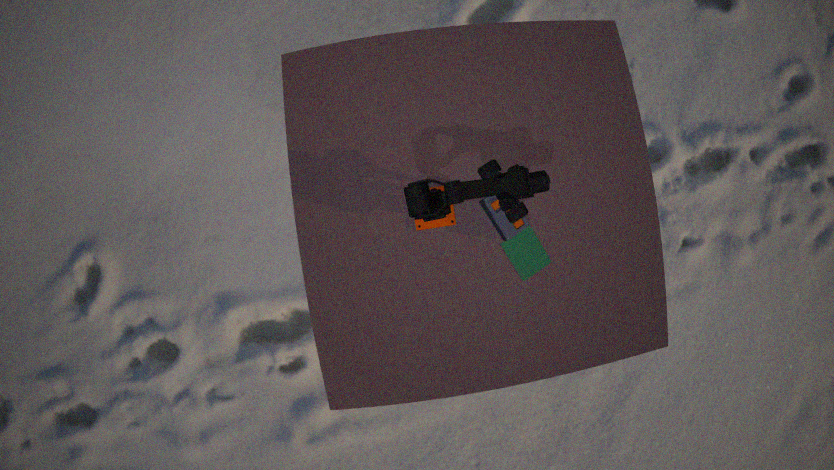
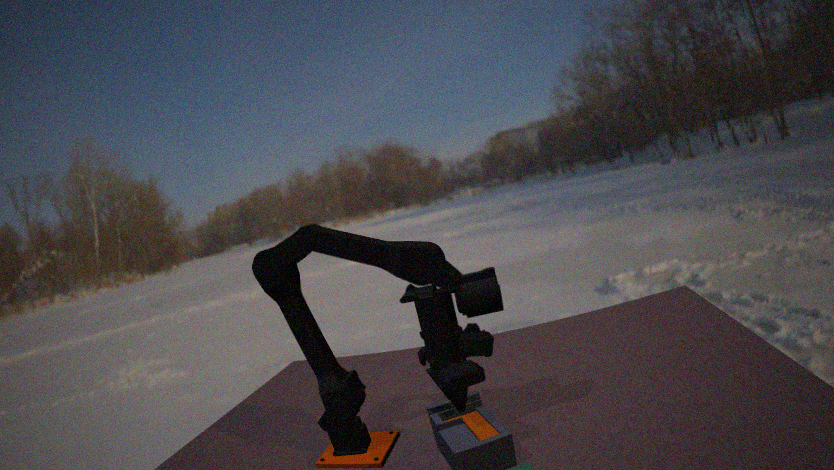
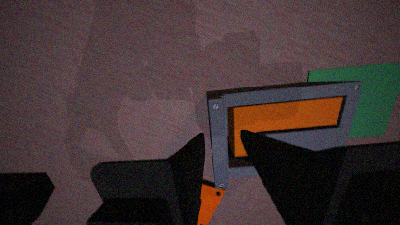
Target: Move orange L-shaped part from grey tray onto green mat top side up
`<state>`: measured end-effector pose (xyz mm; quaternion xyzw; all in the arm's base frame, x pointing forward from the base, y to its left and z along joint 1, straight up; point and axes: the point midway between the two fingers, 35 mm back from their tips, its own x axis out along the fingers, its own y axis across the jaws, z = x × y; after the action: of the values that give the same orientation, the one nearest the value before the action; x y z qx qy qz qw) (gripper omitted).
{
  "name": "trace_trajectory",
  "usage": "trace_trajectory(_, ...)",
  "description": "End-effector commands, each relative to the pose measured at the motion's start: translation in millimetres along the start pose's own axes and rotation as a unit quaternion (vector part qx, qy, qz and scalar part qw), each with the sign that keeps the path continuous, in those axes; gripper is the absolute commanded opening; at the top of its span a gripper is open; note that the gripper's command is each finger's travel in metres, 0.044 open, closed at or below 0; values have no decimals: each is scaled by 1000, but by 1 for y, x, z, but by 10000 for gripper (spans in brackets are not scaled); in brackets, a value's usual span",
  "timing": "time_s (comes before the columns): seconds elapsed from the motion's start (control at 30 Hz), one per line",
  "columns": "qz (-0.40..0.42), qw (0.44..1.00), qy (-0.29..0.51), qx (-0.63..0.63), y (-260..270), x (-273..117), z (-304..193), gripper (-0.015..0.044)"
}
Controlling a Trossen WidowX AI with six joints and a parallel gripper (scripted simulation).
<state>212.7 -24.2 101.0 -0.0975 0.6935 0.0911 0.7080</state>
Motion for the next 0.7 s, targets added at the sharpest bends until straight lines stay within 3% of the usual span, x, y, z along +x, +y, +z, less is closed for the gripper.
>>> trace_trajectory(0.0,3,1000,2,-2,1,5,-1,180)
trace_trajectory(0.67,3,1000,2,-2,2,38,-1,180)
